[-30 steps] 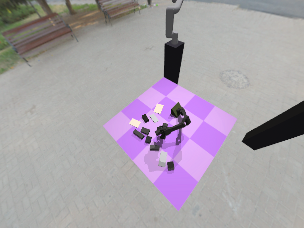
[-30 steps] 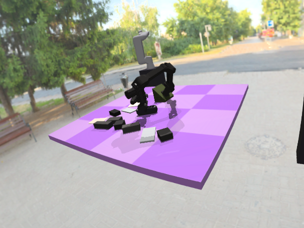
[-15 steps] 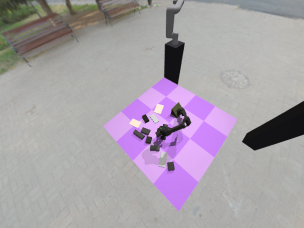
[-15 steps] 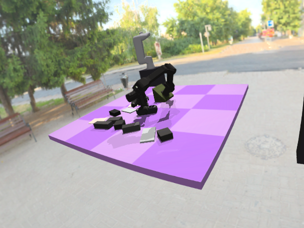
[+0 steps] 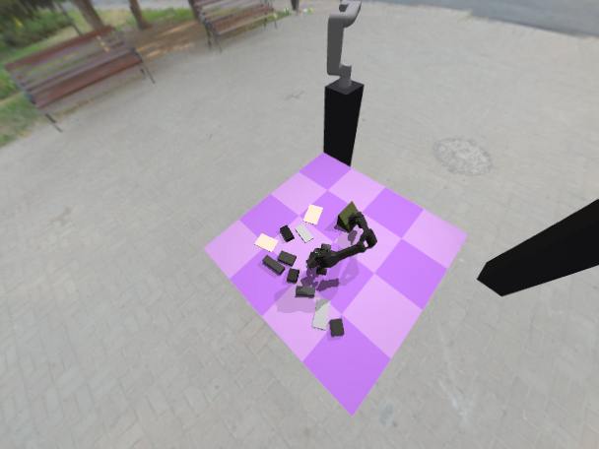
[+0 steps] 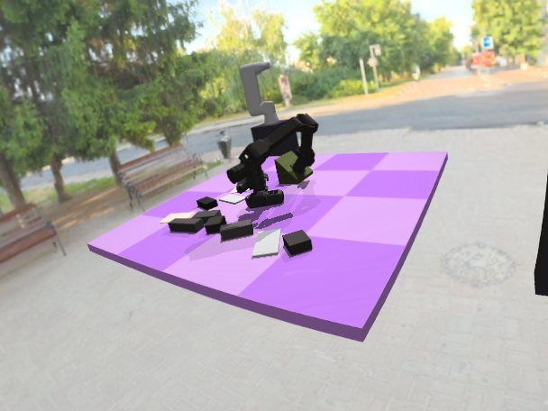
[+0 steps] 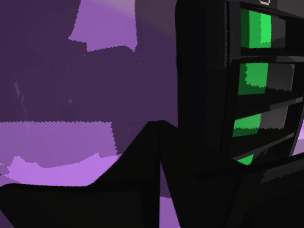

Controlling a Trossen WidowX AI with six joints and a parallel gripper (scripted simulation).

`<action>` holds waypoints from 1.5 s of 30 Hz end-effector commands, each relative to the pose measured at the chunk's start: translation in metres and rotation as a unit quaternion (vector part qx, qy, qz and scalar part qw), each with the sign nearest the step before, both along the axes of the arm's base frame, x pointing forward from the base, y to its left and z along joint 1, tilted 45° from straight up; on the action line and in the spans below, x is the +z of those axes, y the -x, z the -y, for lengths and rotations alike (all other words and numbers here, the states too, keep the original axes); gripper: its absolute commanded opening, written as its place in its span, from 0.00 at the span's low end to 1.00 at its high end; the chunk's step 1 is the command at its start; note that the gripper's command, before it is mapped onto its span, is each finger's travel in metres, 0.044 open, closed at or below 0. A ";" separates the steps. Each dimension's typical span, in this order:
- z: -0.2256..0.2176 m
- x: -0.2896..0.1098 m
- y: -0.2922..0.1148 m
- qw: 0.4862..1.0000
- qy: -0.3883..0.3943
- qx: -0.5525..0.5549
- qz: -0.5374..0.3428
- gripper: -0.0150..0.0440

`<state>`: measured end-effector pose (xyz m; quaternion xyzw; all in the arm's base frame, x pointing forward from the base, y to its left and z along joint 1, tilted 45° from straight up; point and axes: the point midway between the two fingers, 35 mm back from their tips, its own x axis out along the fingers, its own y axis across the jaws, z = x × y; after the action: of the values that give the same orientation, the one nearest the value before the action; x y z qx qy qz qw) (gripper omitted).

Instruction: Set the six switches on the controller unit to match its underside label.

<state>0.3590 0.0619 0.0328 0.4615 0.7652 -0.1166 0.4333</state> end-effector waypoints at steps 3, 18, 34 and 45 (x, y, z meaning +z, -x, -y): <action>0.003 -0.003 0.006 1.000 0.001 0.000 -0.003 0.25; 0.011 -0.011 0.022 1.000 0.001 0.000 -0.003 0.25; 0.013 -0.012 0.026 1.000 0.001 0.000 -0.003 0.25; 0.032 0.035 -0.004 1.000 0.001 0.000 -0.003 0.25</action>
<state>0.3627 0.0316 0.0654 0.4635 0.7635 -0.1167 0.4343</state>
